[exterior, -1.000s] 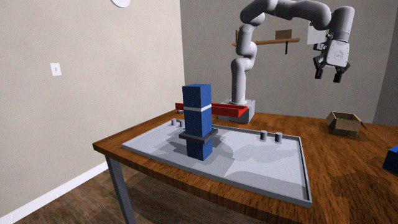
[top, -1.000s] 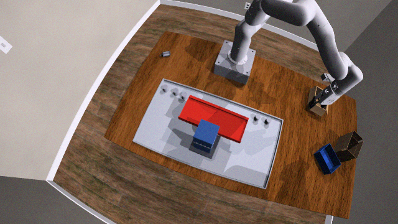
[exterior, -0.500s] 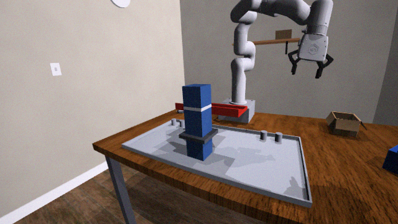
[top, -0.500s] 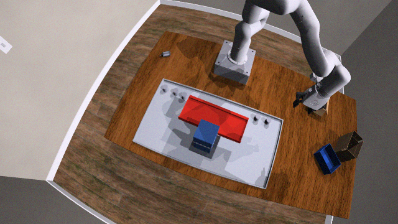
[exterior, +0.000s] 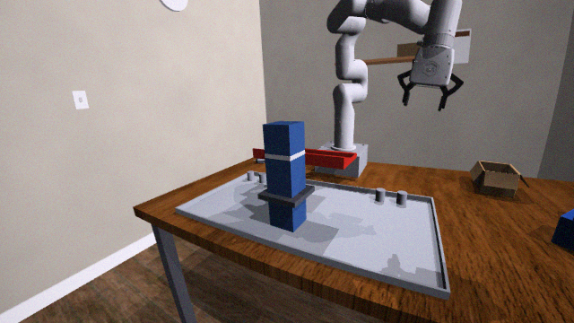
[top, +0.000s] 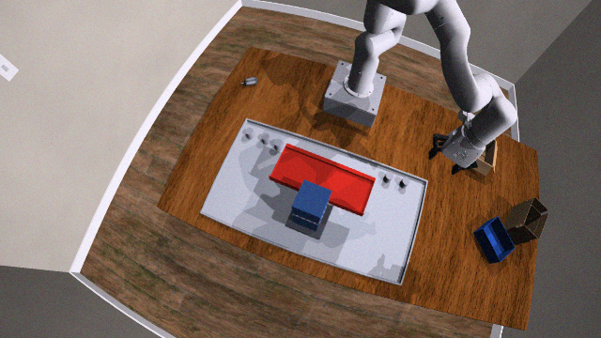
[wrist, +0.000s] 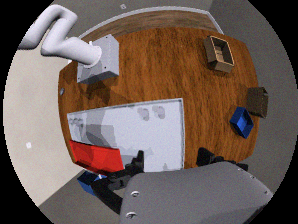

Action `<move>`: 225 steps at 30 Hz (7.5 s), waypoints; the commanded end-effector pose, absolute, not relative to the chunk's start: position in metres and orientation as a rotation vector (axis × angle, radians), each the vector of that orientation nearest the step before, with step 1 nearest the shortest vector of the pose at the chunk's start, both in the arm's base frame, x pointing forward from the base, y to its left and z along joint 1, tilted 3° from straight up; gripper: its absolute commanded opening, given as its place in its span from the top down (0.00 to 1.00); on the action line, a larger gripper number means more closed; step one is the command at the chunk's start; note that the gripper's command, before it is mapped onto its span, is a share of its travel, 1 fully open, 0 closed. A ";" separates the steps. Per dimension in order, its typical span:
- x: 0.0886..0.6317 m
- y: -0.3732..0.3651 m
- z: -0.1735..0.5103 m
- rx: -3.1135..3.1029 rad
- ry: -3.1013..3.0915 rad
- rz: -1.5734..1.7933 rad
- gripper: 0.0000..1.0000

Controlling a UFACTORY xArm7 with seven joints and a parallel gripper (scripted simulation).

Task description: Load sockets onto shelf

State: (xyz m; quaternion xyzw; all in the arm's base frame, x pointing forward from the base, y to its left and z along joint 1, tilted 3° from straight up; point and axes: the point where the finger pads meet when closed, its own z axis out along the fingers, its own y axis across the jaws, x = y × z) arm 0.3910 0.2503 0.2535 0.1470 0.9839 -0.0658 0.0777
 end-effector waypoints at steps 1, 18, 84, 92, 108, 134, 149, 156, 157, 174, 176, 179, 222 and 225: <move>0.397 0.200 0.259 0.717 2.896 -0.173 0.00; 0.395 0.154 0.261 0.978 2.828 -0.151 0.00; 0.299 -0.045 0.229 2.350 2.038 0.066 0.00; 0.291 -0.052 0.225 2.420 1.971 0.084 0.00; 0.288 -0.054 0.224 2.441 1.949 0.089 1.00; 0.288 -0.054 0.224 2.441 1.949 0.089 1.00; 0.288 -0.054 0.224 2.441 1.949 0.089 0.00; 0.288 -0.054 0.224 2.440 1.950 0.090 0.00; 0.288 -0.053 0.225 2.436 1.951 0.094 0.00; 0.243 -0.056 0.359 1.841 1.980 0.428 0.00; 0.232 -0.060 0.375 1.769 1.955 0.454 0.00; 0.208 -0.067 0.400 1.644 1.894 0.490 0.00; 0.156 -0.084 0.436 1.458 1.744 0.524 0.00; 0.156 -0.084 0.436 1.458 1.744 0.524 0.00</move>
